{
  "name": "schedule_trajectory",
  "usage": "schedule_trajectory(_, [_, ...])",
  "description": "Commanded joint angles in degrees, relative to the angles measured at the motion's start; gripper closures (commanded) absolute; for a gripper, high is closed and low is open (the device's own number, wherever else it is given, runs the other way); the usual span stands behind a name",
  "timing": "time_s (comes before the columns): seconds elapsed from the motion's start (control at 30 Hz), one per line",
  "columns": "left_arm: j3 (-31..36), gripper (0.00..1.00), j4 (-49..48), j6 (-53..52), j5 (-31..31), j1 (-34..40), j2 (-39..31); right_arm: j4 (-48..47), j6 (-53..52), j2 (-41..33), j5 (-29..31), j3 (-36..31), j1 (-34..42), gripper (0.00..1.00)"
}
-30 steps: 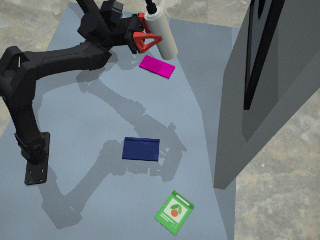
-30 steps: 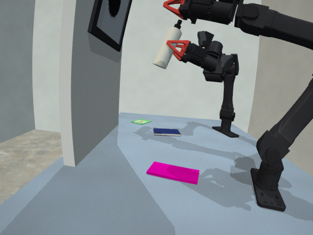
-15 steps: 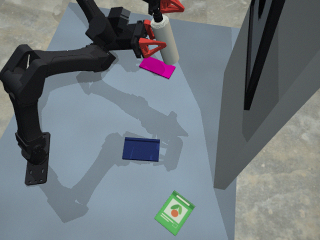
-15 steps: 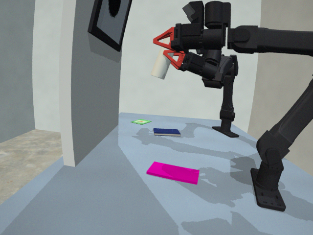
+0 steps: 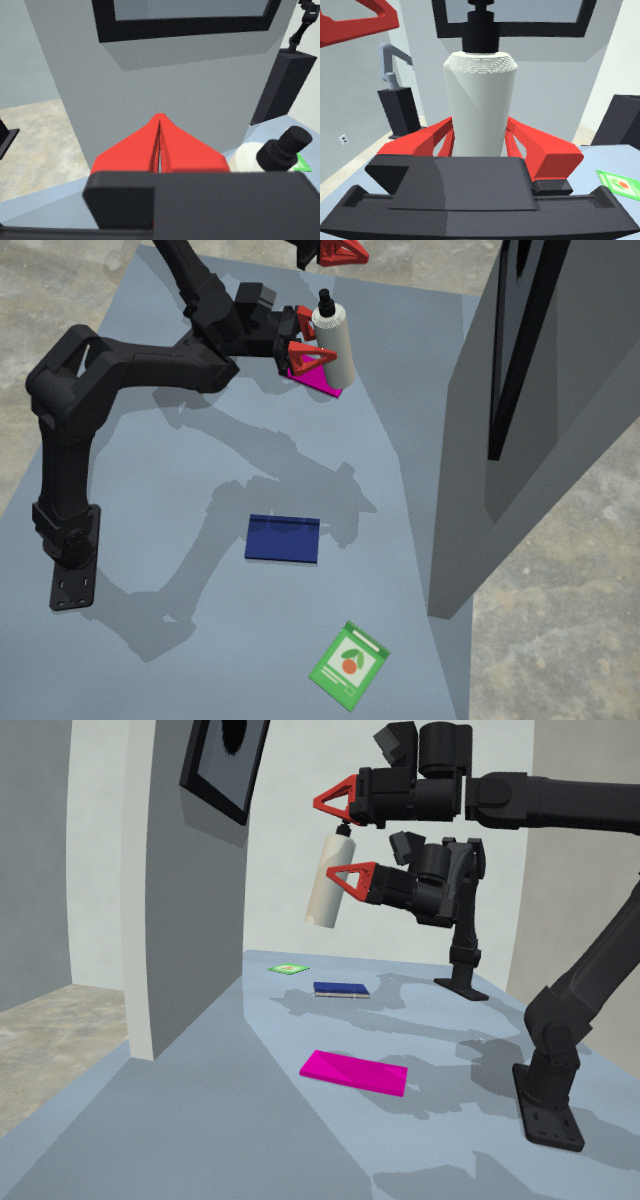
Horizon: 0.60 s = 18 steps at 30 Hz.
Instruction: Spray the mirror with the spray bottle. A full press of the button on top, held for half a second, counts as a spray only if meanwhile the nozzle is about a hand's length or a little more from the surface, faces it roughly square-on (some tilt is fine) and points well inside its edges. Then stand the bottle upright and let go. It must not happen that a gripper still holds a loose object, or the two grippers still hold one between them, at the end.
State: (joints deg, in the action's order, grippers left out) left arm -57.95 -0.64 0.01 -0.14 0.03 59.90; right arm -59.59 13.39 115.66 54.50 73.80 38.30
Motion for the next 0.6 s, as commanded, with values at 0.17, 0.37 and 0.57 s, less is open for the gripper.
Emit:
schedule_trajectory(0.17, [-1.67,1.00,0.19,-0.40,-0.38,0.26,0.22,-1.97,-6.61,5.47,2.63,-0.98,1.56,1.00])
schedule_trajectory(0.37, [-1.67,1.00,0.19,-0.40,-0.38,0.26,0.22,-1.94,-9.06,8.34,3.70,-2.15,2.09,1.00])
schedule_trajectory(0.57, [-1.67,1.00,0.19,-0.40,-0.38,0.26,0.22,-2.06,-13.02,12.87,5.56,-3.72,2.87,1.00])
